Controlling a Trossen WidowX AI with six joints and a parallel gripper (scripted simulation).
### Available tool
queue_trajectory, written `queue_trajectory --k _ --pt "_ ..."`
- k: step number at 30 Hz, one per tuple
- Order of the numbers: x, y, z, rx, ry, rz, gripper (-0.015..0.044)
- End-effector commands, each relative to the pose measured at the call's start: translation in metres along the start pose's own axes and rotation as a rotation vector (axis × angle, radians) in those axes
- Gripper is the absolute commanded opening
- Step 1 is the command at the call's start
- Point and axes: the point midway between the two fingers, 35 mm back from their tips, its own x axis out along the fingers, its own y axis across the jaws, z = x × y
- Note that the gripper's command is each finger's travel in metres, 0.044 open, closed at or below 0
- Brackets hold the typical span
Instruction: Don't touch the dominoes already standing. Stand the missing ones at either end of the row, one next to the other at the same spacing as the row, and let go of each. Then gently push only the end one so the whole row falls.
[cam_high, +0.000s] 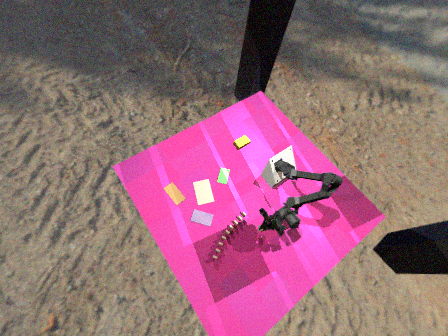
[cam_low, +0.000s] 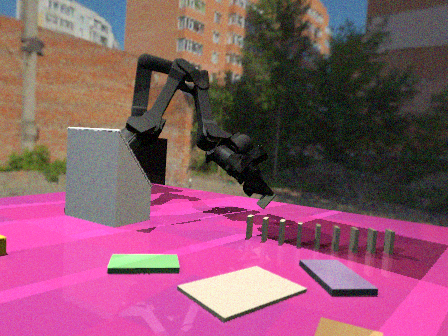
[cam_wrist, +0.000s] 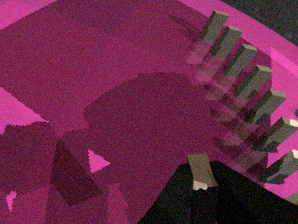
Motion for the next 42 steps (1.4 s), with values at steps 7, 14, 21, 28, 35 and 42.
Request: queue_trajectory --k 7,14,21,28,35,42 --pt "-0.033 0.002 0.009 0.166 -0.226 0.018 0.0023" --pt "-0.059 -0.002 0.013 0.301 -0.352 0.038 0.0023" --pt "-0.085 -0.012 0.016 0.443 -0.453 0.057 0.0023" --pt "-0.085 -0.012 0.016 0.447 -0.455 0.058 0.0023" --pt "-0.085 -0.012 0.016 0.447 -0.455 0.058 0.0023" --pt "-0.085 -0.012 0.016 0.447 -0.455 0.058 0.0023"
